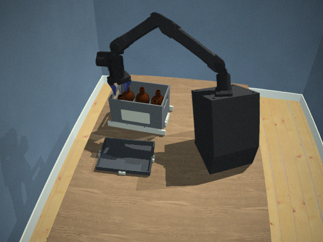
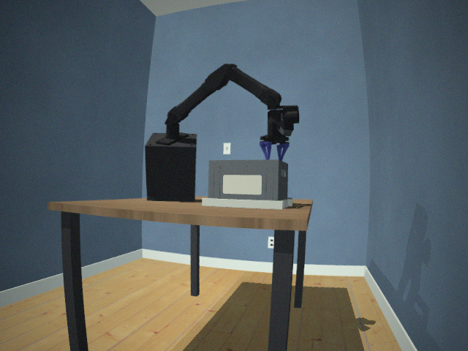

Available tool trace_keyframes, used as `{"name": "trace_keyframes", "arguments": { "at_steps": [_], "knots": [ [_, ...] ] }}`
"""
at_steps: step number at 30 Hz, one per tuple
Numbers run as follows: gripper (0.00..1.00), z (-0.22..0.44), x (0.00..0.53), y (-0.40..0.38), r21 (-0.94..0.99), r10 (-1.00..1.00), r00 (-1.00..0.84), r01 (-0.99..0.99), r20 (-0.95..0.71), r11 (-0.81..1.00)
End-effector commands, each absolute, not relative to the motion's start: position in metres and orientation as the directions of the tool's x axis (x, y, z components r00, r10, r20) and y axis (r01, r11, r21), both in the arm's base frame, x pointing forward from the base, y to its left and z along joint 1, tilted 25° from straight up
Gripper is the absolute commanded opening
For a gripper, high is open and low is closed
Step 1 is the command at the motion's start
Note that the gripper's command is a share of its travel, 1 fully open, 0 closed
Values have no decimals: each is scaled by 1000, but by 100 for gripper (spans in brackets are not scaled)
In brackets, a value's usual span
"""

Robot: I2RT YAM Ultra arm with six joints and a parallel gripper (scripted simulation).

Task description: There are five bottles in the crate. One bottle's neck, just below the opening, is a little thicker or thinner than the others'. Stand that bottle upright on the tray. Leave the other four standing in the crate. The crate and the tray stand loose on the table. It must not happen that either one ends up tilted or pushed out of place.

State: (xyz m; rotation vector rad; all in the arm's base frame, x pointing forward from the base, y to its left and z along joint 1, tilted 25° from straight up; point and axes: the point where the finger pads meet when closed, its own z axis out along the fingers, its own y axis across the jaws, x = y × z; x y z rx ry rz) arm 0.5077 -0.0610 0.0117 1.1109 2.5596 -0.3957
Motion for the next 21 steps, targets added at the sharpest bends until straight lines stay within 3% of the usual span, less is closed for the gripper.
{"name": "trace_keyframes", "arguments": {
  "at_steps": [1,21],
  "knots": [
    [61,21,514,-58,-103,643,-640,738,-420,667],
    [61,23,517,-58,-99,643,-638,738,-423,667]
  ]
}}
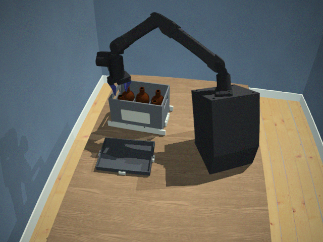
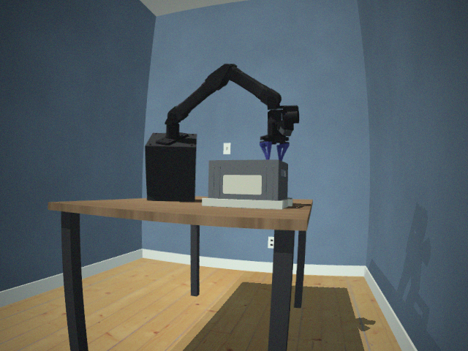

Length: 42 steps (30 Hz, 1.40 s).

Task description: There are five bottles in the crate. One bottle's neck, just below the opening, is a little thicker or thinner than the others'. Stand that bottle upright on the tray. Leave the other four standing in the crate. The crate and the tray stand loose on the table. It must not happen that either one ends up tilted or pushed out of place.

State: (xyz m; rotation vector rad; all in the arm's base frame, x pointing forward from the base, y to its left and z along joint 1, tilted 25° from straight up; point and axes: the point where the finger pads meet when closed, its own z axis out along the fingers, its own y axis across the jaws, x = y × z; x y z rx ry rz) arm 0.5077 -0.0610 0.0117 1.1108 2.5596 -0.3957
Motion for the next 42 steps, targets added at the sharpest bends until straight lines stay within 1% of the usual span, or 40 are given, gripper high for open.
{"name": "trace_keyframes", "arguments": {
  "at_steps": [1,42],
  "knots": [
    [61,22,518,-58,-100,643,-639,738,-422,667],
    [61,28,517,-58,-98,643,-638,738,-424,667]
  ]
}}
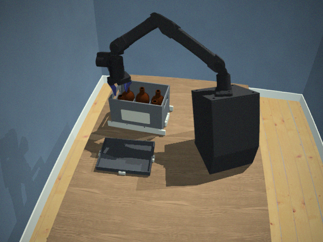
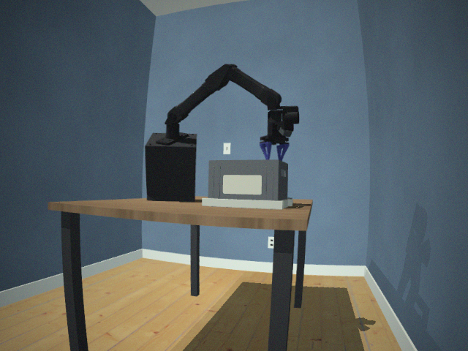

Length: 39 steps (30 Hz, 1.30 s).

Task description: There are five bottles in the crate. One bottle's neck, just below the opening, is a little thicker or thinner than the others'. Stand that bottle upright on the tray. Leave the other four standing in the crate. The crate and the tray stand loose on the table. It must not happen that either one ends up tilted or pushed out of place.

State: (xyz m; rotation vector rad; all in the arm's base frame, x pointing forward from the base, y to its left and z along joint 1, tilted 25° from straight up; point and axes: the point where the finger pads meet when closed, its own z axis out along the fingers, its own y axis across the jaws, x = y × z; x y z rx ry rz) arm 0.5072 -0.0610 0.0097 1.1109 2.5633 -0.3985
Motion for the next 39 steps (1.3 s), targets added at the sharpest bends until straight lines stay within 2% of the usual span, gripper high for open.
{"name": "trace_keyframes", "arguments": {
  "at_steps": [1,39],
  "knots": [
    [61,28,517,-58,-98,643,-638,738,-424,667],
    [61,24,516,-58,-109,642,-645,736,-414,668]
  ]
}}
